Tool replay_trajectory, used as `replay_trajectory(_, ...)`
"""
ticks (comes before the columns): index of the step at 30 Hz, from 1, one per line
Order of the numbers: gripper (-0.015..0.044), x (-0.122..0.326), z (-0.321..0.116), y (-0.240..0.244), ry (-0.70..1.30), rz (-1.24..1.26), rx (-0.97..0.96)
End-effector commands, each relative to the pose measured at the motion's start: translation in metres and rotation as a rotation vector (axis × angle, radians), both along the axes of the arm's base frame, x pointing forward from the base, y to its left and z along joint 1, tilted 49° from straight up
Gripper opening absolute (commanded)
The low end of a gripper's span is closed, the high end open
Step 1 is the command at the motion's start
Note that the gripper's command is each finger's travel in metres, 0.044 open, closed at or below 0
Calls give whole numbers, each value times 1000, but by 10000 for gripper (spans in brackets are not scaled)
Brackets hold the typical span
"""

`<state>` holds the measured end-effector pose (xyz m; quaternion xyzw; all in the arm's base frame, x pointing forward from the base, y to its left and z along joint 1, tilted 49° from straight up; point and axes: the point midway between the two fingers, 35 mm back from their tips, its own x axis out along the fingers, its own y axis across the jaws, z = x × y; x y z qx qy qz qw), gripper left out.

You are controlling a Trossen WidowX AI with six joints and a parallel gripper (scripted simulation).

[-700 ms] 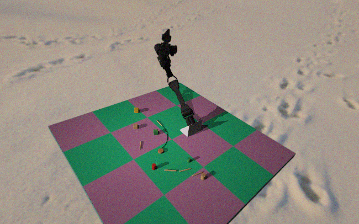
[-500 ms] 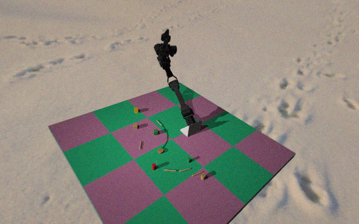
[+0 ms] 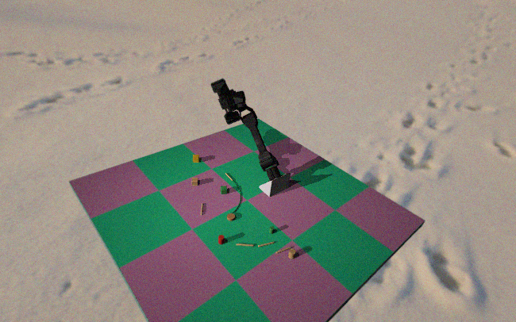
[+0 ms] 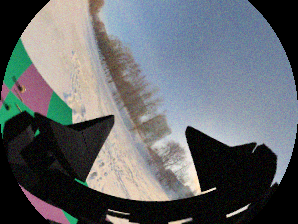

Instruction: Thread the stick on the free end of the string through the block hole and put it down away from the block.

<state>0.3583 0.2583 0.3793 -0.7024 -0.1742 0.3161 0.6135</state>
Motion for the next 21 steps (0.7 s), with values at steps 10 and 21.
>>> replay_trajectory(10, 440, 35, -152, -130, 530, -635, -155)
replay_trajectory(21, 440, -22, -244, -262, 860, -1244, -399)
